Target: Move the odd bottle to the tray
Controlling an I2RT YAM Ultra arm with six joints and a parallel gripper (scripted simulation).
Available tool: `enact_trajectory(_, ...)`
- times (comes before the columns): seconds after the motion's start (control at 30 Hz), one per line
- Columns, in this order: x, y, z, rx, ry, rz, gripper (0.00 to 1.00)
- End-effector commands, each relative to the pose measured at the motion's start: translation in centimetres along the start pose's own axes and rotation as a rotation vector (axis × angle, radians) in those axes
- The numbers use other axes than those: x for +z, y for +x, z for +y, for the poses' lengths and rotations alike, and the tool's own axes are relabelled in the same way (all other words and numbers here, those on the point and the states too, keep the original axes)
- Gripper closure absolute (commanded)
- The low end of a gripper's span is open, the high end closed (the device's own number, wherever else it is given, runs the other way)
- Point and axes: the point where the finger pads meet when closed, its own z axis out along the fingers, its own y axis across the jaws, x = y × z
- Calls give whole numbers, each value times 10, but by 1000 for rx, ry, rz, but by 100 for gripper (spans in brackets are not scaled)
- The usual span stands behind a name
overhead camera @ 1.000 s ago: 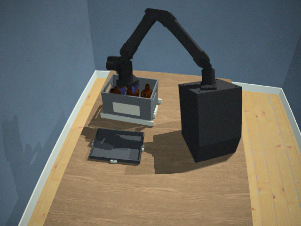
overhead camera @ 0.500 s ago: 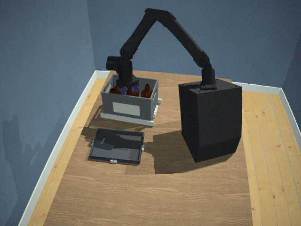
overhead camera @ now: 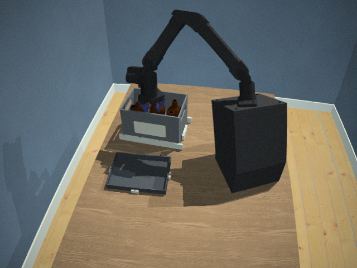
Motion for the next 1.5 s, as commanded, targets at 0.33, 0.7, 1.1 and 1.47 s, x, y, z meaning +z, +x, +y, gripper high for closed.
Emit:
enact_trajectory(0.33,-8,-14,11,9,-32,-37,39)
enact_trajectory(0.7,-8,-14,11,9,-32,-37,100)
enact_trajectory(1.1,-8,-14,11,9,-32,-37,100)
enact_trajectory(1.47,-8,-14,11,9,-32,-37,100)
